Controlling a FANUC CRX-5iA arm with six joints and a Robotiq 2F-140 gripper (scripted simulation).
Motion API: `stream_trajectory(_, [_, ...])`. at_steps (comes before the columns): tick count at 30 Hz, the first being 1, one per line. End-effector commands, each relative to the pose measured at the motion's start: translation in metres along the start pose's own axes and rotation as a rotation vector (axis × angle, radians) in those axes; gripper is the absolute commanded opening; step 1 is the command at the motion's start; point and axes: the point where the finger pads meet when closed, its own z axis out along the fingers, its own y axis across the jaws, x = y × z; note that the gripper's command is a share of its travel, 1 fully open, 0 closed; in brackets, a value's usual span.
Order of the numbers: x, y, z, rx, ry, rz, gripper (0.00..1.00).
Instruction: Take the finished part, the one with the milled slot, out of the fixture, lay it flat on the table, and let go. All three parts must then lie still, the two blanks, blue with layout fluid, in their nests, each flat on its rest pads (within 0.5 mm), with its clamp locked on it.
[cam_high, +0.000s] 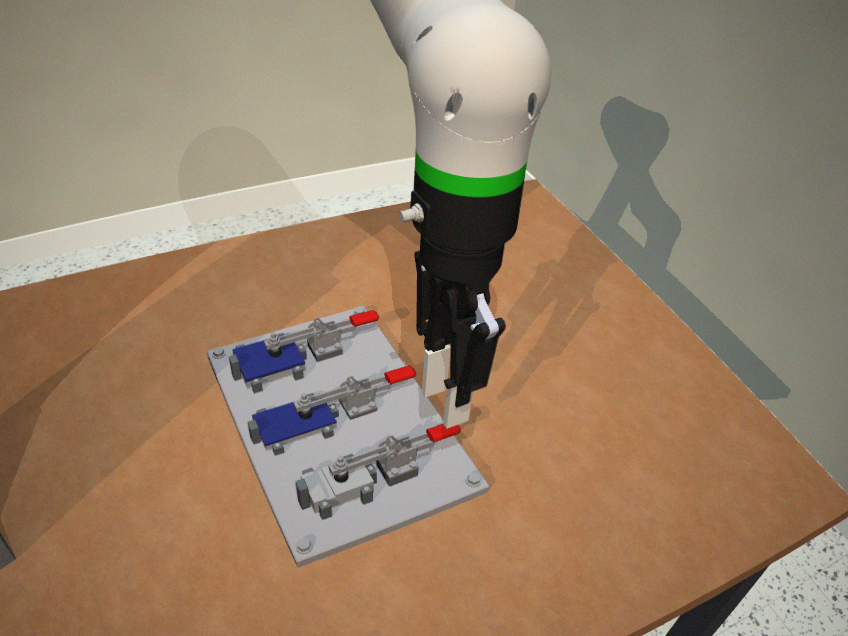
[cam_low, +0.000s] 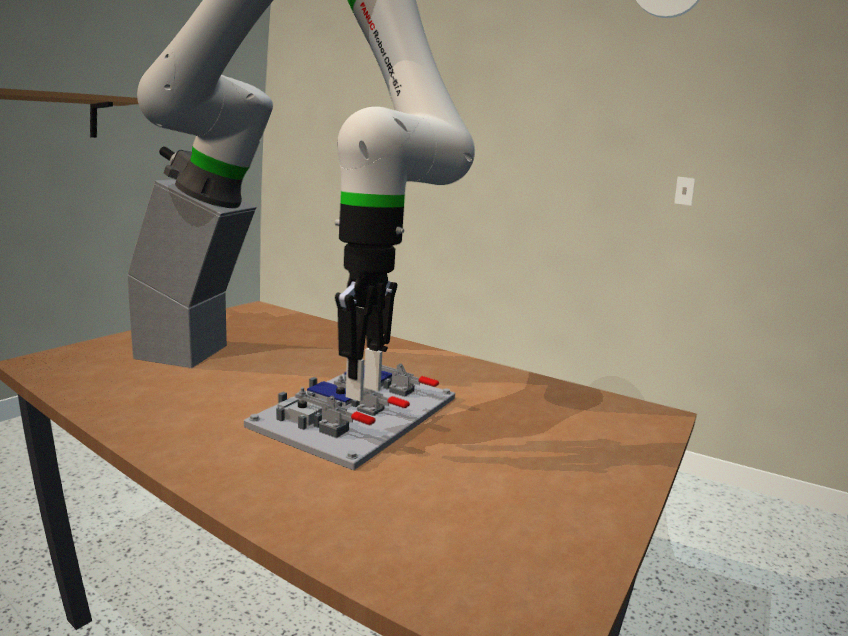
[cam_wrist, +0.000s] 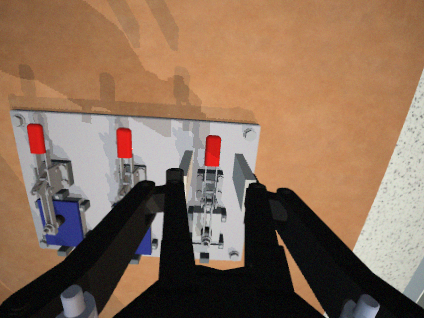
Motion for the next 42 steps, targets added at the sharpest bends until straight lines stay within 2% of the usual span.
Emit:
stream_trajectory(1, [0.0, 0.0, 0.008, 0.0, 0.0, 0.0, 0.28])
stream_trajectory(8, [0.0, 0.0, 0.024, 0.0, 0.0, 0.0, 0.28])
stream_trajectory(15, [0.0, 0.0, 0.029, 0.0, 0.0, 0.0, 0.28])
stream_trajectory(42, [0.0, 0.0, 0.029, 0.0, 0.0, 0.0, 0.28])
